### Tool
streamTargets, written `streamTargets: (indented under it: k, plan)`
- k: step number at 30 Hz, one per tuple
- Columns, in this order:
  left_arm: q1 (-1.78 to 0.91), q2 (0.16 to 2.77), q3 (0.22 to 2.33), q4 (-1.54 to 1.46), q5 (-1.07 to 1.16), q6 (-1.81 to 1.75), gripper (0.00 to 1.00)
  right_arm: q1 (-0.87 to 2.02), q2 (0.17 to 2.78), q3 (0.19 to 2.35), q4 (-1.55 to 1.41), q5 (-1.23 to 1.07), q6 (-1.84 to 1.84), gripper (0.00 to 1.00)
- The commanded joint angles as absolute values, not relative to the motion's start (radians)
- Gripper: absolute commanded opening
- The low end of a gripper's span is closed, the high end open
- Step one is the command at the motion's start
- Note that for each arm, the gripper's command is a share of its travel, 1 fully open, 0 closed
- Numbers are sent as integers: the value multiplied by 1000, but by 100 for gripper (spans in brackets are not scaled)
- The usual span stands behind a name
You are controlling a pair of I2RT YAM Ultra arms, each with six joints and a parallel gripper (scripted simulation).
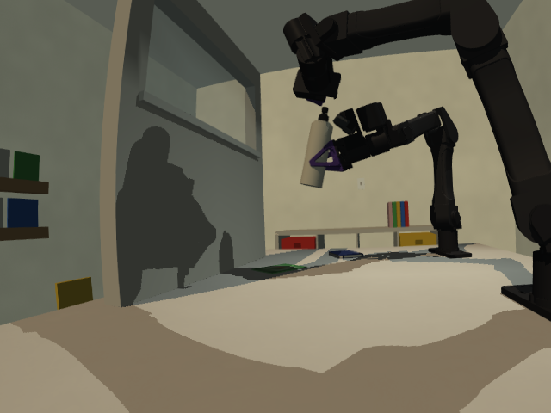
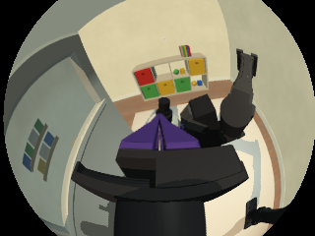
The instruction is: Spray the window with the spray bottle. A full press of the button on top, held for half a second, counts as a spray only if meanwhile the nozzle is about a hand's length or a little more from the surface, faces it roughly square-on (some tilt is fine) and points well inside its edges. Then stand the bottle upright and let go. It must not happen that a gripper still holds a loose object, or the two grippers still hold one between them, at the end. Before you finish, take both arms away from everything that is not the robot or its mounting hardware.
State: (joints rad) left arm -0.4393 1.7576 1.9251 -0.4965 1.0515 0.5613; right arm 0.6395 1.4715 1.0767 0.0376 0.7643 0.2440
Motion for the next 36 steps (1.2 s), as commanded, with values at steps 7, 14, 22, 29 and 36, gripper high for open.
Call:
streamTargets:
  k: [7, 14, 22, 29, 36]
  plan:
    - [-386, 1657, 1827, -430, 887, 472, 0, 643, 1435, 1109, 69, 781, 245, 0]
    - [-307, 1544, 1685, -349, 714, 375, 0, 643, 1435, 1109, 69, 781, 245, 0]
    - [-241, 1432, 1546, -263, 556, 285, 0, 643, 1435, 1109, 69, 781, 245, 0]
    - [-190, 1344, 1433, -202, 423, 218, 0, 643, 1435, 1109, 69, 781, 245, 0]
    - [-126, 1242, 1309, -130, 276, 138, 0, 643, 1435, 1109, 69, 781, 245, 0]
